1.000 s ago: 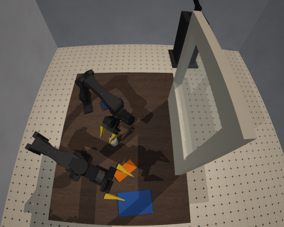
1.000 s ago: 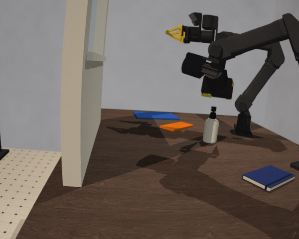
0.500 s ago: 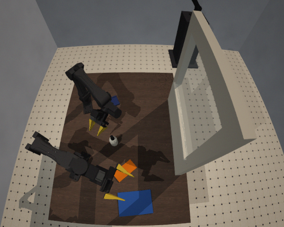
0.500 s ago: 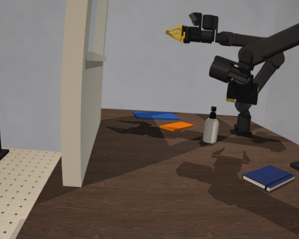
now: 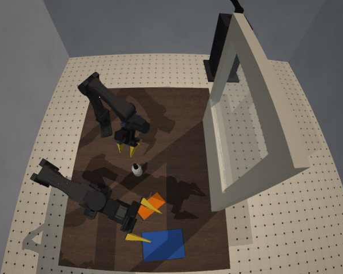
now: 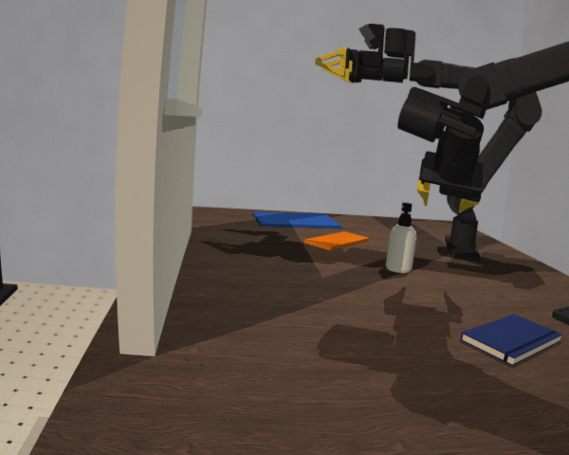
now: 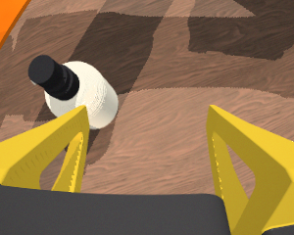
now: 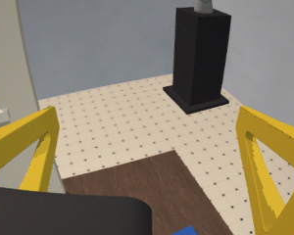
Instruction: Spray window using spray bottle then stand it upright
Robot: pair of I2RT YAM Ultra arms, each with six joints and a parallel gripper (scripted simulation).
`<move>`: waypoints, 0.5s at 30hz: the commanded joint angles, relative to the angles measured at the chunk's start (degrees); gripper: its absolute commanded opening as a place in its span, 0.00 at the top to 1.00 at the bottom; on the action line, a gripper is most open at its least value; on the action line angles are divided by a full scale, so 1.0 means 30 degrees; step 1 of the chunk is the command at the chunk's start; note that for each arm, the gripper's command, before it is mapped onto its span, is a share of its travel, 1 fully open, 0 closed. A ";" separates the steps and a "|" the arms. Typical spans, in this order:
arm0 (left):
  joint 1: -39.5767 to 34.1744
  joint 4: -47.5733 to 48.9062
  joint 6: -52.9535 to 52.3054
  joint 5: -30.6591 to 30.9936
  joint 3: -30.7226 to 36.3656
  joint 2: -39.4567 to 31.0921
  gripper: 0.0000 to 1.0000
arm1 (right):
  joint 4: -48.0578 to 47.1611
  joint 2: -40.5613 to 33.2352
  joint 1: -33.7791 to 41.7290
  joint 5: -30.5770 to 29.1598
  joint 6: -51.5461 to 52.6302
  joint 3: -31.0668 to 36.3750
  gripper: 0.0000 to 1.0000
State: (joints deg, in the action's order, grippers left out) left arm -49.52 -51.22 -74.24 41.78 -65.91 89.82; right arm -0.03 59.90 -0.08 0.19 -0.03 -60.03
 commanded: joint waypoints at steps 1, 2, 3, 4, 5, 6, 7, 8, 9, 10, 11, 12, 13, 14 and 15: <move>0.0409 -0.1477 -0.0453 -0.0163 -0.0746 -0.0499 0.35 | -0.0080 -0.0060 0.0171 -0.0125 0.0086 -0.0676 0.00; 0.0826 -0.1987 -0.0690 -0.0070 -0.1073 -0.0350 0.35 | -0.0080 -0.0060 0.0171 -0.0125 0.0086 -0.0676 0.00; 0.1124 -0.2267 -0.0787 0.0129 -0.1254 -0.0610 0.35 | -0.0077 -0.0046 0.0183 -0.0132 0.0088 -0.0677 0.00; 0.1440 -0.2605 -0.0888 -0.0211 -0.1448 -0.0809 0.35 | -0.0077 -0.0043 0.0186 -0.0132 0.0088 -0.0677 0.00; 0.1771 -0.2944 -0.0988 -0.0324 -0.1646 -0.0855 0.35 | -0.0076 -0.0040 0.0188 -0.0131 0.0088 -0.0677 0.00; 0.2139 -0.3304 -0.1154 -0.0436 -0.1888 -0.1032 0.35 | -0.0073 -0.0025 0.0202 -0.0121 0.0089 -0.0677 0.00; 0.2432 -0.3284 -0.0978 -0.0671 -0.1978 -0.1054 0.35 | -0.0066 -0.0013 0.0206 -0.0127 0.0089 -0.0677 0.00; 0.2709 -0.2232 0.0134 -0.1111 -0.1875 -0.1121 0.35 | -0.0058 0.0001 0.0214 -0.0134 0.0089 -0.0677 0.00; 0.3075 -0.1016 0.1215 -0.1414 -0.1872 -0.1392 0.35 | -0.0058 0.0020 0.0235 -0.0136 0.0090 -0.0677 0.00; 0.3395 -0.0492 0.1860 -0.1604 -0.1916 -0.1644 0.35 | -0.0061 0.0021 0.0240 -0.0137 0.0090 -0.0677 0.00; 0.3647 -0.0182 0.2271 -0.1815 -0.1858 -0.1784 0.35 | -0.0060 0.0028 0.0246 -0.0138 0.0090 -0.0677 0.00; 0.3862 0.0168 0.2683 -0.2104 -0.0829 -0.1789 0.35 | -0.0052 0.0061 0.0275 -0.0138 0.0089 -0.0676 0.00; 0.4099 0.0481 0.3096 -0.2325 -0.0707 -0.1933 0.35 | -0.0051 0.0068 0.0280 -0.0138 0.0090 -0.0676 0.00; 0.4342 0.0794 0.3509 -0.2541 -0.0657 -0.2083 0.35 | -0.0049 0.0075 0.0286 -0.0139 0.0090 -0.0676 0.00; 0.4576 0.1133 0.3942 -0.2766 -0.0768 -0.2273 0.35 | -0.0042 0.0120 0.0061 -0.0034 0.0079 -0.0679 0.00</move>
State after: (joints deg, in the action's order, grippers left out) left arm -37.26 -51.66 -67.88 36.03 -69.45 84.82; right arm -0.03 59.90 -0.01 0.12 -0.01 -60.03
